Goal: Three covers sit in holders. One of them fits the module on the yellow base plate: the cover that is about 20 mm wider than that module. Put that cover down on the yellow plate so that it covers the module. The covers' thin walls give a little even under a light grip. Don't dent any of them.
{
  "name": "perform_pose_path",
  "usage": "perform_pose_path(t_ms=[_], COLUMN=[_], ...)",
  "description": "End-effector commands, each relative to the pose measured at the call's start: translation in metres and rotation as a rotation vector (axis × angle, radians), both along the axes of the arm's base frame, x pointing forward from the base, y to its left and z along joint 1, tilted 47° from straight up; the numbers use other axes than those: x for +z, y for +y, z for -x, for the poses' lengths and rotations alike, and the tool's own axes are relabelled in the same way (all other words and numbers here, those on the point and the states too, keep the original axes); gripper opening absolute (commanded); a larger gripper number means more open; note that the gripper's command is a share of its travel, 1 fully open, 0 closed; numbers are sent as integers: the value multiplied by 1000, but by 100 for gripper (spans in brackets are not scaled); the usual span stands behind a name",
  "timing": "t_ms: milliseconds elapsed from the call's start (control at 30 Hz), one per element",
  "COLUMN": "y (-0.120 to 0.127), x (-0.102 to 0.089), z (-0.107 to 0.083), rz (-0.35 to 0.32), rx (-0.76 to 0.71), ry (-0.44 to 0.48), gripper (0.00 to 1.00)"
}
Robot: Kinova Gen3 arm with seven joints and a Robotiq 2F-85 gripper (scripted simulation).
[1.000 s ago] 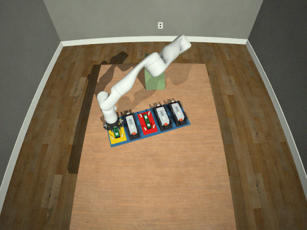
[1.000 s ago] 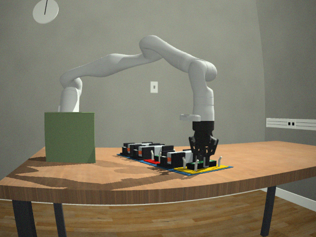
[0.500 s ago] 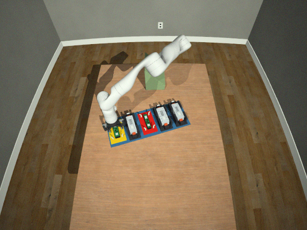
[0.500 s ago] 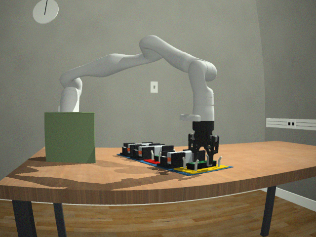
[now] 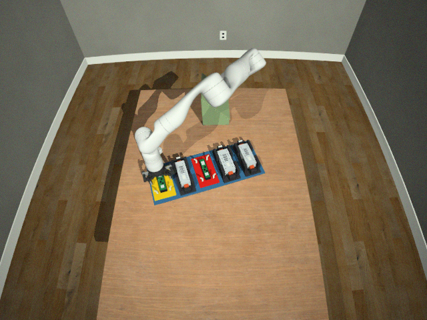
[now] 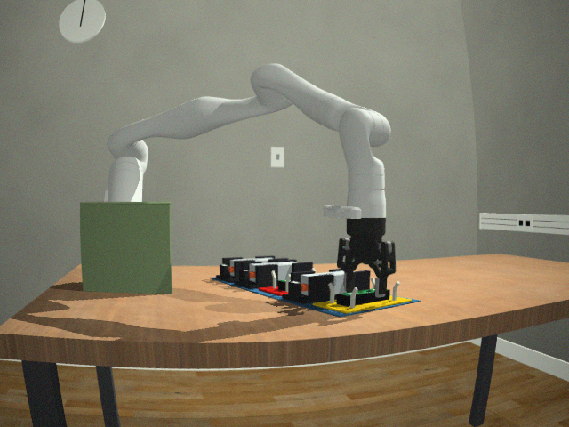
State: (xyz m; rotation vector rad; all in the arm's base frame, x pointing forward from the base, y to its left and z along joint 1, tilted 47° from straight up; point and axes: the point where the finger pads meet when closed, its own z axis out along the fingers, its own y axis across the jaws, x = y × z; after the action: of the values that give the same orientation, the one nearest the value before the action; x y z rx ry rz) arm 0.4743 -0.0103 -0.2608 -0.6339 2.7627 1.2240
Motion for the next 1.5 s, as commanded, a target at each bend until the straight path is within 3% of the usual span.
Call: perform_pose_path(t_ms=[0,300,633,867,1200,1467], y=[-1,-1,-44,-44,-87,-87], x=[1,1,42,42,83,82], z=[-1,-1,-8,-8,-14,-14], rz=[1,1,1,1,1,1], rx=[-1,-1,-1,-1,-1,-1], ry=[-2,-2,-2,-2,-2,-2], gripper=[100,100,100,100,100,100])
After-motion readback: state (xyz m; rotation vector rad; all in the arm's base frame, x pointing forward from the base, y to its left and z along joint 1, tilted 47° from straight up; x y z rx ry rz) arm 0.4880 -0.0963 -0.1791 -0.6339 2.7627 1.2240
